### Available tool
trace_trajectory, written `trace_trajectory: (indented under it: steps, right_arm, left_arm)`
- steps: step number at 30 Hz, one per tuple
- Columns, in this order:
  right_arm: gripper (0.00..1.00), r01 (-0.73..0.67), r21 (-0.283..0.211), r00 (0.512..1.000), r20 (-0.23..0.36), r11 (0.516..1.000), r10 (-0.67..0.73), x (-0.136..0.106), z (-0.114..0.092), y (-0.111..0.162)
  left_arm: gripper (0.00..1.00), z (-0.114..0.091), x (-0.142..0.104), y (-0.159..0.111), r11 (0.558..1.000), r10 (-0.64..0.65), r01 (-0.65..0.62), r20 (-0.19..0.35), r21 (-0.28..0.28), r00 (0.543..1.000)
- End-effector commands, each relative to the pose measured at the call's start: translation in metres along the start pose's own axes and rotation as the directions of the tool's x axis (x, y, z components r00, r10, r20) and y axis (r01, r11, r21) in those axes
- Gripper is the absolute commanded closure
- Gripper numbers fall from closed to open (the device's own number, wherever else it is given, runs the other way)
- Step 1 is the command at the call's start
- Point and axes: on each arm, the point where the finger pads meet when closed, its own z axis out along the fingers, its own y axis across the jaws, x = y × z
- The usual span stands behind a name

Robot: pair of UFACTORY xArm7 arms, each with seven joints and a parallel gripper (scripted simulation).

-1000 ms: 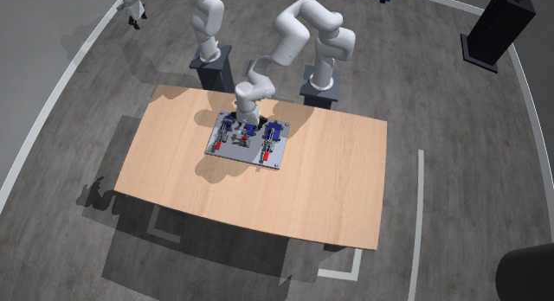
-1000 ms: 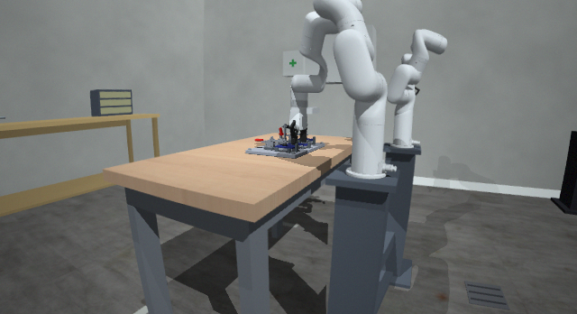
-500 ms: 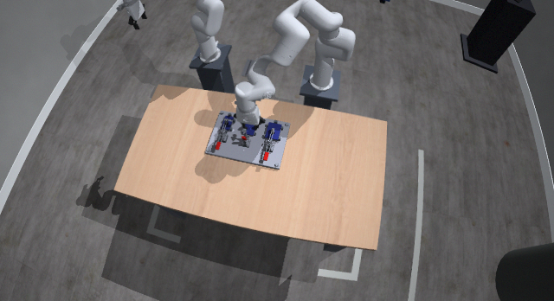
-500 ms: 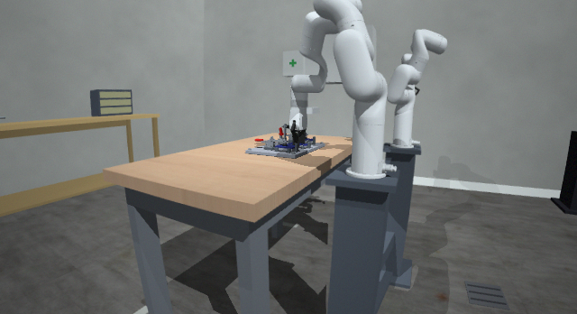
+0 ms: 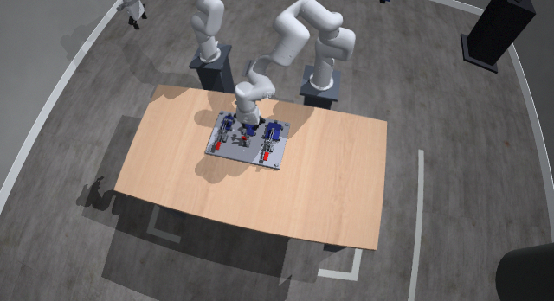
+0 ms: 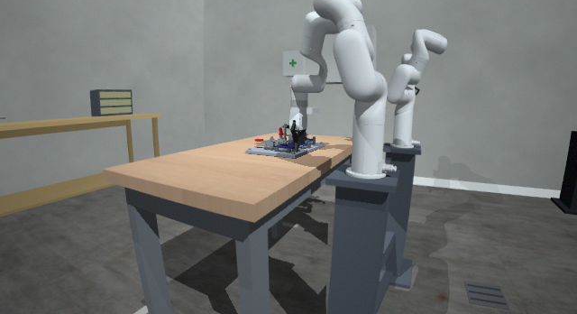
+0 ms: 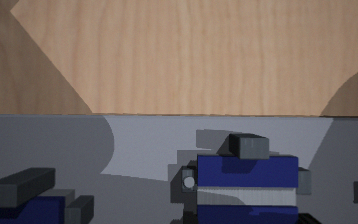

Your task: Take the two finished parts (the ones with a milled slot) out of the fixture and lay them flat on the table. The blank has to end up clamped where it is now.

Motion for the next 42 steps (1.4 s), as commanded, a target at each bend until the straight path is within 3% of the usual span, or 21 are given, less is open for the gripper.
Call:
trace_trajectory:
  steps: [1,24,42]
  right_arm:
    - [0.0,0.0,0.001,1.0,-0.004,1.0,0.0,0.001,-0.001,0.0]
    - [0.0,0.0,0.001,1.0,-0.004,1.0,0.0,0.001,-0.001,0.0]
    - [0.0,0.0,0.001,1.0,-0.004,1.0,0.0,0.001,-0.001,0.0]
  left_arm:
    - [1.0,-0.001,-0.001,-0.001,1.0,0.0,0.0,0.003,0.002,1.0]
    - [1.0,-0.003,-0.001,-0.001,1.0,0.0,0.0,0.003,0.002,1.0]
    - [1.0,-0.015,-0.001,-0.001,1.0,0.0,0.0,0.003,0.002,1.0]
